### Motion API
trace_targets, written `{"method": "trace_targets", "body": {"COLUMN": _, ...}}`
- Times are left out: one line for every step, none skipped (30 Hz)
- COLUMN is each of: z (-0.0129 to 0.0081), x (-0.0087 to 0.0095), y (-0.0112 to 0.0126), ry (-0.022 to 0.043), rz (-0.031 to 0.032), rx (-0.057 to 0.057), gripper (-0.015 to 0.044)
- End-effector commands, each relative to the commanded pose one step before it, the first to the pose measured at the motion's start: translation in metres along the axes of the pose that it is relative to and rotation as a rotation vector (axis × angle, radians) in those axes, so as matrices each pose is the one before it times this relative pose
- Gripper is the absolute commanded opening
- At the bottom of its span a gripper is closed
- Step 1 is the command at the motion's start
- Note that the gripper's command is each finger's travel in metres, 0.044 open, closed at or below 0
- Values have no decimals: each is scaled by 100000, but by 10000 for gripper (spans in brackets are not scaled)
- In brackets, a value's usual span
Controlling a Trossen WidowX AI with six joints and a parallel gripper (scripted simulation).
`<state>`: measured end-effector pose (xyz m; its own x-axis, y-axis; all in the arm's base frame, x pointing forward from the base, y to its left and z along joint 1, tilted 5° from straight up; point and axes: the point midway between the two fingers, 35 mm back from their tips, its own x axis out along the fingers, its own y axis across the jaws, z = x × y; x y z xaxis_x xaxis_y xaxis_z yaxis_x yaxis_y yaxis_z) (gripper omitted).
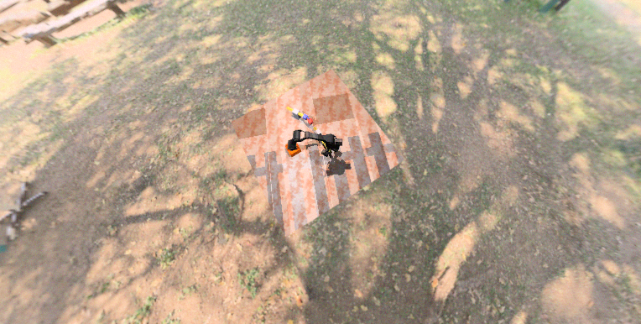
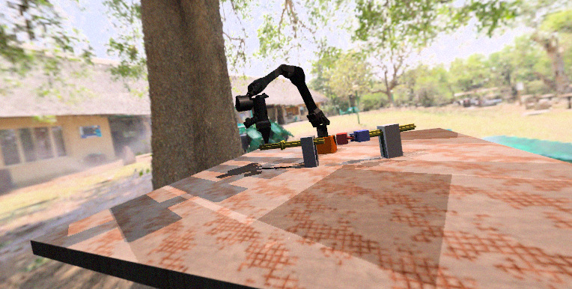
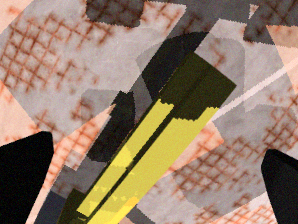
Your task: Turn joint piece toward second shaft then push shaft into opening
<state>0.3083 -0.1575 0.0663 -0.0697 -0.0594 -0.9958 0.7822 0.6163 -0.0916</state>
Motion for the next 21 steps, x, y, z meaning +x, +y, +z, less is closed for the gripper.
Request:
{"method": "trace_targets", "body": {"z": -38, "x": 652, "y": -84, "ry": 206, "rz": -708, "rx": 11852, "gripper": 440}}
{"method": "trace_targets", "body": {"z": -3, "x": 155, "y": -3, "ry": 43, "rz": -74, "rx": 3415, "gripper": 440}}
{"method": "trace_targets", "body": {"z": -4, "x": 155, "y": -3, "ry": 41, "rz": -76, "rx": 3415, "gripper": 440}}
{"method": "trace_targets", "body": {"z": -4, "x": 155, "y": -4, "ry": 39, "rz": -77, "rx": 3415, "gripper": 440}}
{"method": "trace_targets", "body": {"z": -5, "x": 155, "y": -4, "ry": 36, "rz": -78, "rx": 3415, "gripper": 440}}
{"method": "trace_targets", "body": {"z": -5, "x": 155, "y": -5, "ry": 33, "rz": -80, "rx": 3413, "gripper": 440}}
{"method": "trace_targets", "body": {"z": -5, "x": 155, "y": -6, "ry": 31, "rz": -81, "rx": 3415, "gripper": 440}}
{"method": "trace_targets", "body": {"z": -6, "x": 154, "y": -6, "ry": 28, "rz": -82, "rx": 3415, "gripper": 440}}
{"method": "trace_targets", "body": {"z": -6, "x": 154, "y": -7, "ry": 25, "rz": -83, "rx": 3415, "gripper": 440}}
{"method": "trace_targets", "body": {"z": -6, "x": 154, "y": -8, "ry": 23, "rz": -84, "rx": 3415, "gripper": 440}}
{"method": "trace_targets", "body": {"z": -7, "x": 154, "y": -8, "ry": 20, "rz": -85, "rx": 3413, "gripper": 440}}
{"method": "trace_targets", "body": {"z": -5, "x": 126, "y": -7, "ry": 14, "rz": -70, "rx": 2786, "gripper": 440}}
{"method": "trace_targets", "body": {"z": -3, "x": 75, "y": -5, "ry": 8, "rz": -42, "rx": 1671, "gripper": 440}}
{"method": "trace_targets", "body": {"z": -1, "x": 25, "y": -2, "ry": 2, "rz": -14, "rx": 557, "gripper": 440}}
{"method": "trace_targets", "body": {"z": 0, "x": 0, "y": 0, "ry": 0, "rz": 0, "rx": 0, "gripper": 440}}
{"method": "trace_targets", "body": {"z": 0, "x": 0, "y": 0, "ry": 0, "rz": 0, "rx": 0, "gripper": 440}}
{"method": "trace_targets", "body": {"z": 0, "x": 0, "y": 0, "ry": 0, "rz": 0, "rx": 0, "gripper": 440}}
{"method": "trace_targets", "body": {"z": 0, "x": 25, "y": 1, "ry": 0, "rz": 0, "rx": 0, "gripper": 440}}
{"method": "trace_targets", "body": {"z": -2, "x": 76, "y": 4, "ry": 1, "rz": -1, "rx": 0, "gripper": 440}}
{"method": "trace_targets", "body": {"z": -3, "x": 126, "y": 6, "ry": 1, "rz": -2, "rx": 0, "gripper": 440}}
{"method": "trace_targets", "body": {"z": -4, "x": 158, "y": 7, "ry": 1, "rz": -3, "rx": 0, "gripper": 440}}
